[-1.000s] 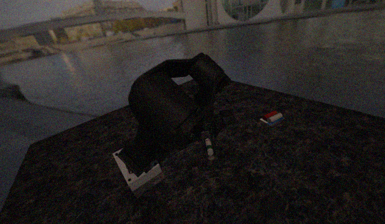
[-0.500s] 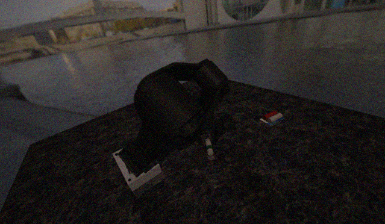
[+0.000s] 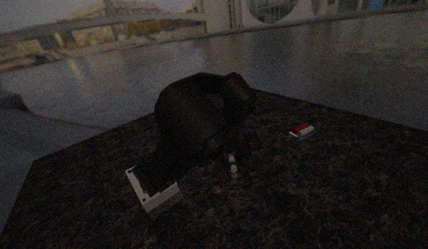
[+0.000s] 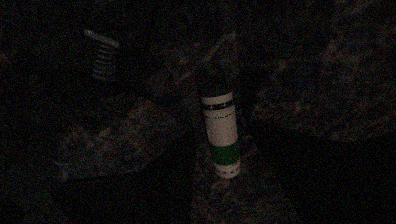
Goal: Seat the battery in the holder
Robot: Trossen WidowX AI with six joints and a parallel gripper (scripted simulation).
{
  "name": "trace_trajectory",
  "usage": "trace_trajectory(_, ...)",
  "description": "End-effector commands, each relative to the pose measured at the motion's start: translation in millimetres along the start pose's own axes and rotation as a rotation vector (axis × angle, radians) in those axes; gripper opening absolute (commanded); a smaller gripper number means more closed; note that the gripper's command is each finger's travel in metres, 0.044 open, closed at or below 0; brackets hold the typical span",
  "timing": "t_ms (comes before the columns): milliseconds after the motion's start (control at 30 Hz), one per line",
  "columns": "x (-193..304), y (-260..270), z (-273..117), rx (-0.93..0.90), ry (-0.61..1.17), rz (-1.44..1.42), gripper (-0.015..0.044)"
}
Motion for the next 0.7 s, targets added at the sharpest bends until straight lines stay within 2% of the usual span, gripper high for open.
trace_trajectory(0, 0.5, 0.8, 2.4, 0.002, 0.006, -0.008, 0.0157)
trace_trajectory(67, 0.5, 0.8, 2.4, 0.002, 0.006, -0.008, 0.0105)
trace_trajectory(200, 0.5, 0.8, 2.4, 0.002, 0.006, -0.008, 0.0078)
trace_trajectory(400, 0.4, 0.7, 1.0, 0.002, 0.006, -0.008, 0.0074)
trace_trajectory(667, -0.1, 0.8, -47.8, 0.001, 0.004, -0.008, 0.0074)
Point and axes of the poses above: the point midway between the two fingers, 35 mm back from their tips, its own z axis out along the fingers, its own y axis across the jaws, x = y × z, the point moved 7 cm from there along -z, back along the fingers, and after that the axes turned 4 degrees about -z, right-handed, at the moved point
